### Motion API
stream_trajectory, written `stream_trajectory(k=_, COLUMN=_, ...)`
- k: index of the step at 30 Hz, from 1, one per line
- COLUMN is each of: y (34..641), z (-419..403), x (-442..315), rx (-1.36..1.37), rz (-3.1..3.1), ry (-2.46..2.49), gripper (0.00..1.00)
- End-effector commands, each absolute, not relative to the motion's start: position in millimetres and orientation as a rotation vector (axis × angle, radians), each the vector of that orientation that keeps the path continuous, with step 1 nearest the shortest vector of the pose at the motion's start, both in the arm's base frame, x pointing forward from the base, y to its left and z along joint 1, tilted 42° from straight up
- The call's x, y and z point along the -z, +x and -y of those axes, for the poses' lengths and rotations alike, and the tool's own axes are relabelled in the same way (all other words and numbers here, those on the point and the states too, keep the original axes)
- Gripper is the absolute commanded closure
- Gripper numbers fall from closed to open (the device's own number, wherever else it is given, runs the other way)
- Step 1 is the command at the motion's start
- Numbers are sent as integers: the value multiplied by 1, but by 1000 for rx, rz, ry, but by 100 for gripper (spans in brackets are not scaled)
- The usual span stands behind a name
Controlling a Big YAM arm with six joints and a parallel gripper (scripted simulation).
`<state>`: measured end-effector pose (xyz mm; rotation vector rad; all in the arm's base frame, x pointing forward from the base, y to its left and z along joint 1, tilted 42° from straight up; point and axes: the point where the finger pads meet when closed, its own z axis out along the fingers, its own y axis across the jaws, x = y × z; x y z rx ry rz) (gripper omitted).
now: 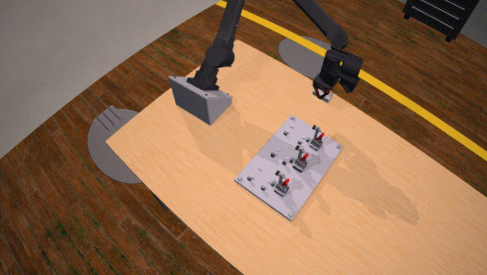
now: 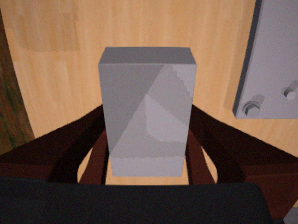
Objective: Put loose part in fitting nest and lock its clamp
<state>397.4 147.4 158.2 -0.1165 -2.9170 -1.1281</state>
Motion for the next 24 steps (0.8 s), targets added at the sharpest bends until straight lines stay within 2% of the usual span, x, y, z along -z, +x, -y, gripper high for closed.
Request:
stream_trajectory(k=1, y=398, z=-148, x=-162, rx=1135, rz=2939, ry=-112, gripper=100)
stream_trajectory(k=24, y=396, z=-148, x=-161, rx=1136, rz=2940, ry=-110, gripper=100)
